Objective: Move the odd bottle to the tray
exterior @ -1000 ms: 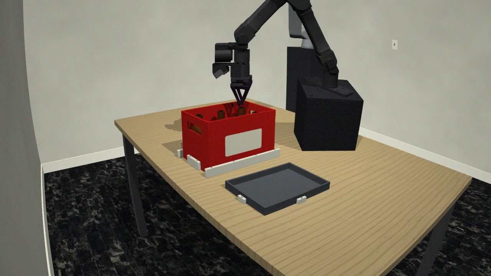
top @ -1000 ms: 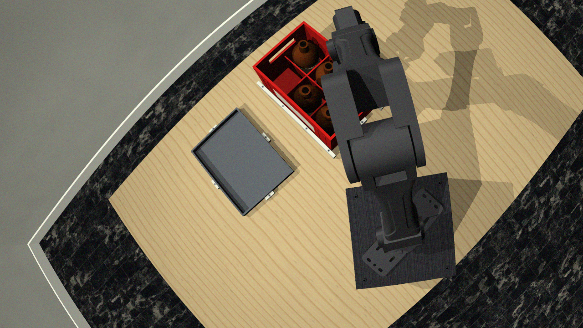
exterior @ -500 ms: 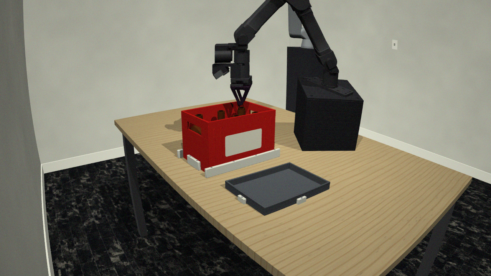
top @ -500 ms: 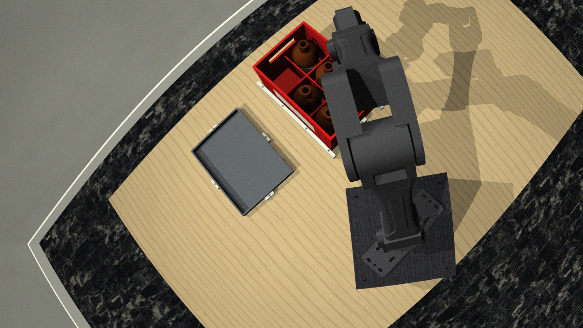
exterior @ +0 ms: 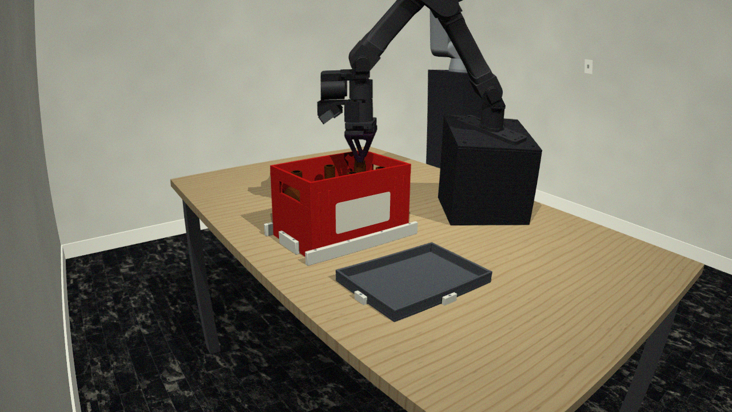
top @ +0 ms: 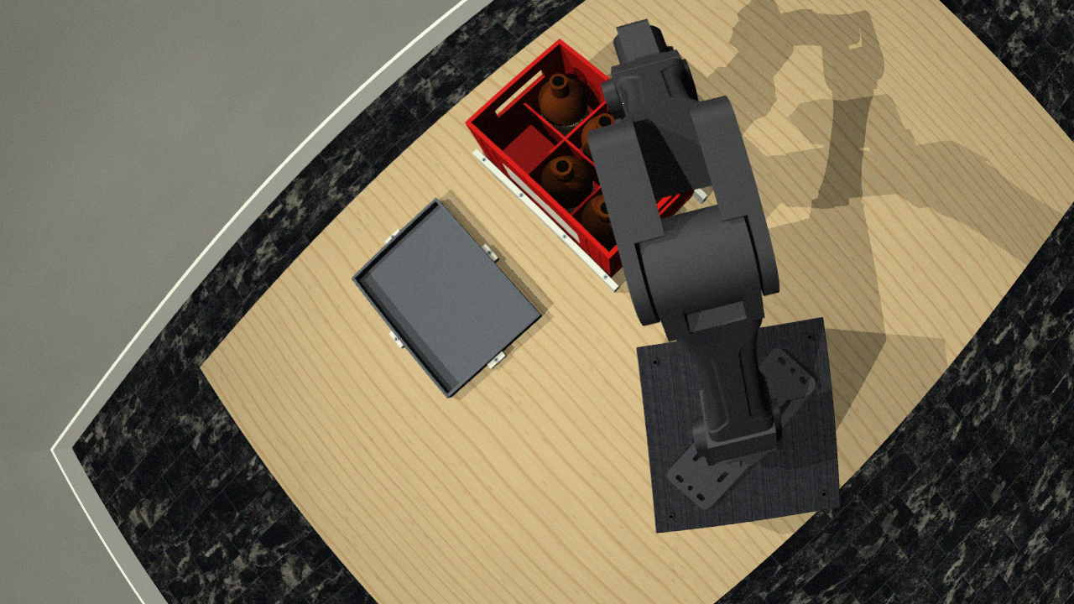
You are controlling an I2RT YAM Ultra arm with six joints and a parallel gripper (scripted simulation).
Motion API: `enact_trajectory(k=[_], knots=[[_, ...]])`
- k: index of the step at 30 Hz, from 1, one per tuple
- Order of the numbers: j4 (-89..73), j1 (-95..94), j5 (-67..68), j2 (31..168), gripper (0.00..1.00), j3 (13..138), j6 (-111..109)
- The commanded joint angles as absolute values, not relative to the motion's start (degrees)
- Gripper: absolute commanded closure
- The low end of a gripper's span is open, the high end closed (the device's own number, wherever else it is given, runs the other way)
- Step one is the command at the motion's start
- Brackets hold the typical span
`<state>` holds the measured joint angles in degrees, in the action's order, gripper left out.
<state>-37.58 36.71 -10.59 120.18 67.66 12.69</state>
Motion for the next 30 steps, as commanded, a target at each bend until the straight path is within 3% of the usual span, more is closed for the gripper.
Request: enact_trajectory(k=[1,30], knots=[[-35.7,36.3,-10.7,120.2,0.39,67.0,13.2],[-31.4,35.8,-10.6,123.2,0.39,66.5,13.8]])
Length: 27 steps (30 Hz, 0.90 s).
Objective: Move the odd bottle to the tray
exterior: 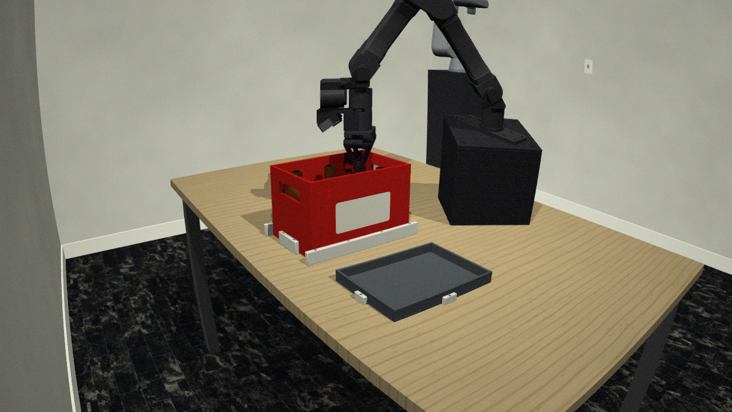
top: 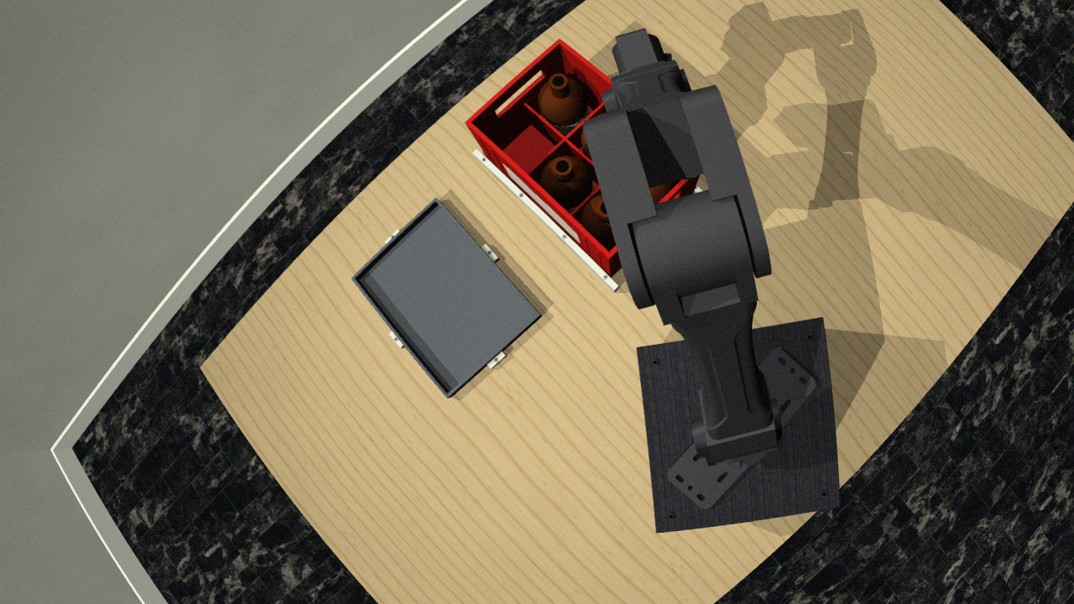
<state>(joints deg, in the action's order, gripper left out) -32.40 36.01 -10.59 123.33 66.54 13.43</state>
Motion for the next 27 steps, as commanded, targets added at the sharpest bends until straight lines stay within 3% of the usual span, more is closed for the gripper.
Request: enact_trajectory(k=[1,27], knots=[[-31.4,35.8,-10.6,123.2,0.39,66.5,13.8],[-32.4,35.7,-10.6,122.0,0.39,66.3,13.8]])
